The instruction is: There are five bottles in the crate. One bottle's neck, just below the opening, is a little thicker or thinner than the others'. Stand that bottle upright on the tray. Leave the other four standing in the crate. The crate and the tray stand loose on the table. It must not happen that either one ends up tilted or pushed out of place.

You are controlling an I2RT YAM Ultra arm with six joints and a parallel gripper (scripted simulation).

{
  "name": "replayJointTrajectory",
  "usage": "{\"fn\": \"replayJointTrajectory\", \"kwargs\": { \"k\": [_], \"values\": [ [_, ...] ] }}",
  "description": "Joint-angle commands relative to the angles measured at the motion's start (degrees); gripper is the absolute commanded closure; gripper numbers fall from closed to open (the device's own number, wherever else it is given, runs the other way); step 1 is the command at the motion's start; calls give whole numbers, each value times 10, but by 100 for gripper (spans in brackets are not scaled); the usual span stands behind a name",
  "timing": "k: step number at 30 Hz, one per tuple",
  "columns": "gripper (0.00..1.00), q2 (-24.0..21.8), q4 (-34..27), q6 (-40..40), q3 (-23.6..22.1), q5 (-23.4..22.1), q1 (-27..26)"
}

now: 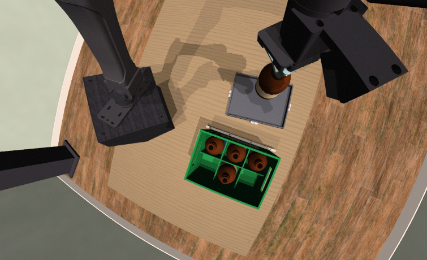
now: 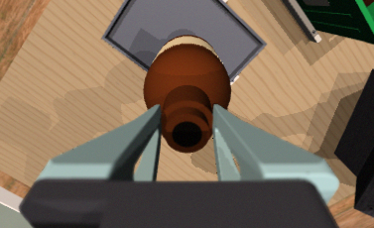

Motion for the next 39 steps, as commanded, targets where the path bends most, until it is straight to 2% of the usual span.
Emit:
{"fn": "replayJointTrajectory", "kwargs": {
  "k": [1,11,39],
  "values": [
    [100,-23,-10,10,26,17,-1],
    [100,-11,-16,19,41,24,11],
    [100,-9,-7,17,42,25,9]
  ]
}}
